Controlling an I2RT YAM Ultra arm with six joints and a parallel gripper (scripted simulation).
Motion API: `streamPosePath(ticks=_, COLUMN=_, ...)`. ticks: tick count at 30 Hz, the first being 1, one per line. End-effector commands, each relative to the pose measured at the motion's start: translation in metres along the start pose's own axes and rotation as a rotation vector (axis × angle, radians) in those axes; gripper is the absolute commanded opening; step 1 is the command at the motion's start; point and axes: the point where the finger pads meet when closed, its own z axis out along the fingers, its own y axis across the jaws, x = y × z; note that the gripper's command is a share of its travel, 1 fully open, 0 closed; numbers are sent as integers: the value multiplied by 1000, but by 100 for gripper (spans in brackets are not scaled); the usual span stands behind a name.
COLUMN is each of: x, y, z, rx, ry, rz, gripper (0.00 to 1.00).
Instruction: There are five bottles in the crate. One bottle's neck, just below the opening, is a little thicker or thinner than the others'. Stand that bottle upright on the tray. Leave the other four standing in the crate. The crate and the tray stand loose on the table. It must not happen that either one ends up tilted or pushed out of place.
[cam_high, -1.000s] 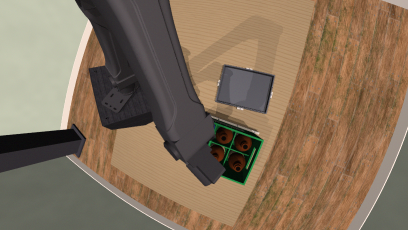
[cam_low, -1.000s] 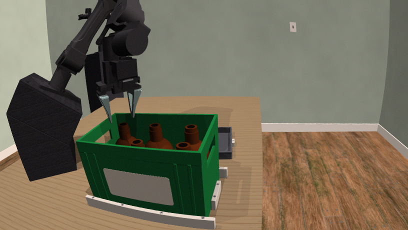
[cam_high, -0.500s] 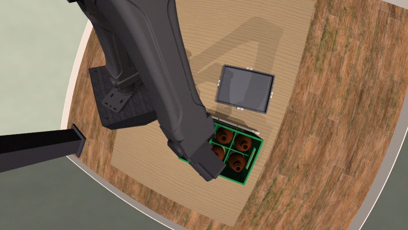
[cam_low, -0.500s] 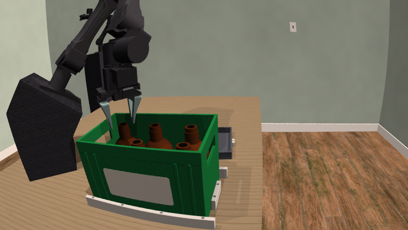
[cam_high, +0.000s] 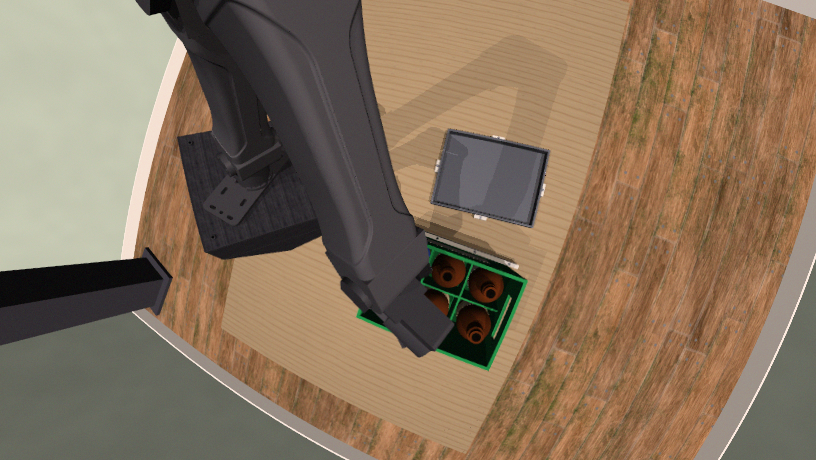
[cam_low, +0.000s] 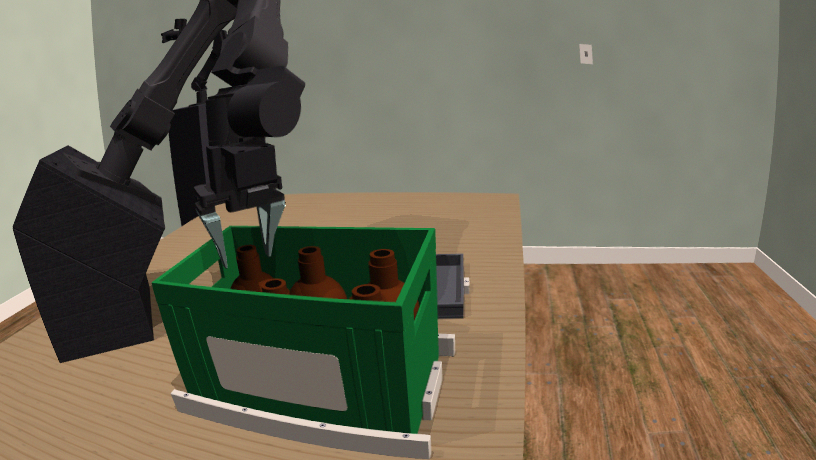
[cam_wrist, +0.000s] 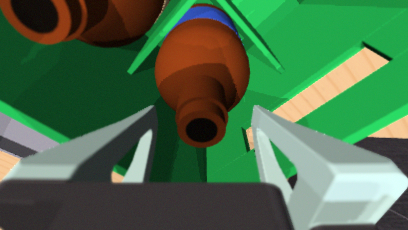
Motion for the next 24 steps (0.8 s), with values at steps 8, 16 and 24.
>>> streamPosePath(ticks=8, x=-5, y=-3, z=5, rx=4, ry=-16, rz=9, gripper=61)
streamPosePath(ticks=16, x=-4, y=-5, z=5, rx=5, ry=-16, rz=16, gripper=61)
streamPosePath(ticks=24, x=-4, y=-5, z=5, rx=5, ry=-16, rz=16, gripper=61)
